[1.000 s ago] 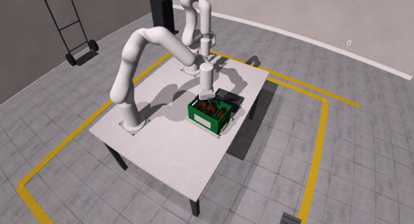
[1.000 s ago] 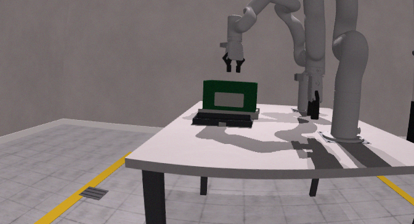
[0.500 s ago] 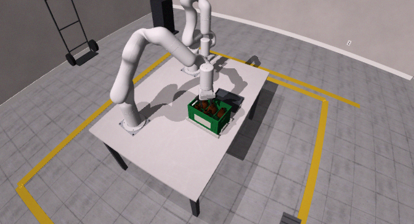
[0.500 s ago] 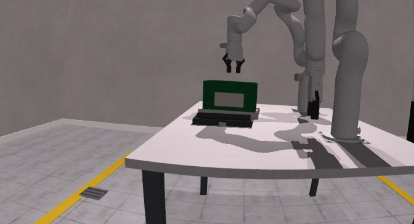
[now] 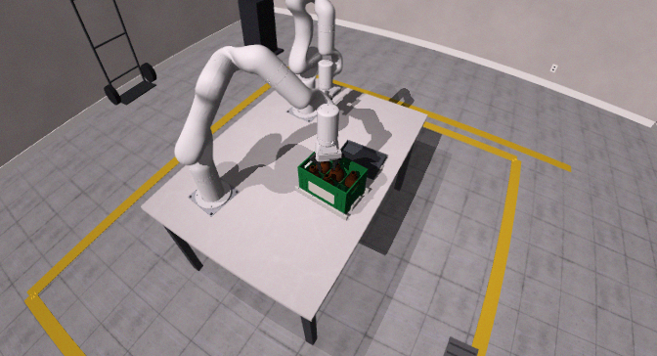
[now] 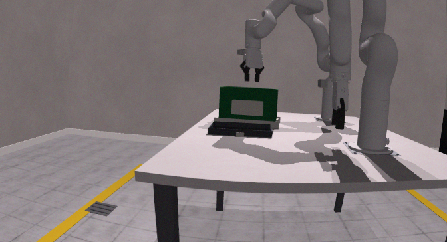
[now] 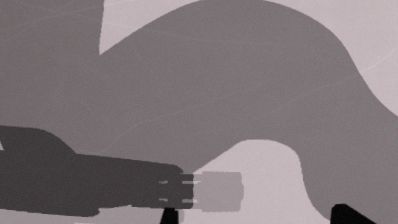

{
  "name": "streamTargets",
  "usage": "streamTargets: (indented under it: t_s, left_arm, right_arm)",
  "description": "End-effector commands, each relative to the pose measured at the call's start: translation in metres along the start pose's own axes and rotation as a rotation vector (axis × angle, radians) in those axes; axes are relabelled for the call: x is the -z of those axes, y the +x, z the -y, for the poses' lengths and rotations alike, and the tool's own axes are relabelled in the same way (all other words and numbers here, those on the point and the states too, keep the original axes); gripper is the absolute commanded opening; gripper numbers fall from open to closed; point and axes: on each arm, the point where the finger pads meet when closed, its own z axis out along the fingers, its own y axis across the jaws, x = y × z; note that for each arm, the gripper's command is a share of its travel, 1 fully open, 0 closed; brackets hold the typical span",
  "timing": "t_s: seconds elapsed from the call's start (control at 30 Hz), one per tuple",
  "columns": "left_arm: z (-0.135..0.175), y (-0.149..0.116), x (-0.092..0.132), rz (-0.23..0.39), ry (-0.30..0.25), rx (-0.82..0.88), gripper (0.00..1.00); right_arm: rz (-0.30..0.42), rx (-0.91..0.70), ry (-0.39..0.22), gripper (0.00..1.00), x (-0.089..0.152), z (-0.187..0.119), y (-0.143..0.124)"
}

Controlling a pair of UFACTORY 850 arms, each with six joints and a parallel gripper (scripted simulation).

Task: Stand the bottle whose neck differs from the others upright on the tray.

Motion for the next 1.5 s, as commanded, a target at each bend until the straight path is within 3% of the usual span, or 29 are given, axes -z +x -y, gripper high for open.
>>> streamTargets:
  t_s: [0.0, 0.5, 1.47]
  left_arm:
    - [0.0, 0.001, 0.0, -0.001, 0.0, 0.0, 1.0]
    - [0.0, 0.001, 0.0, -0.001, 0.0, 0.0, 1.0]
    - [0.0, 0.001, 0.0, -0.001, 0.0, 0.0, 1.0]
  right_arm:
    - [0.0, 0.0, 0.002, 0.66, -0.001, 0.001, 0.0]
    - [0.0, 0.0, 0.002, 0.66, -0.019, 0.001, 0.0]
    - [0.0, 0.0, 0.002, 0.66, -0.026, 0.001, 0.0]
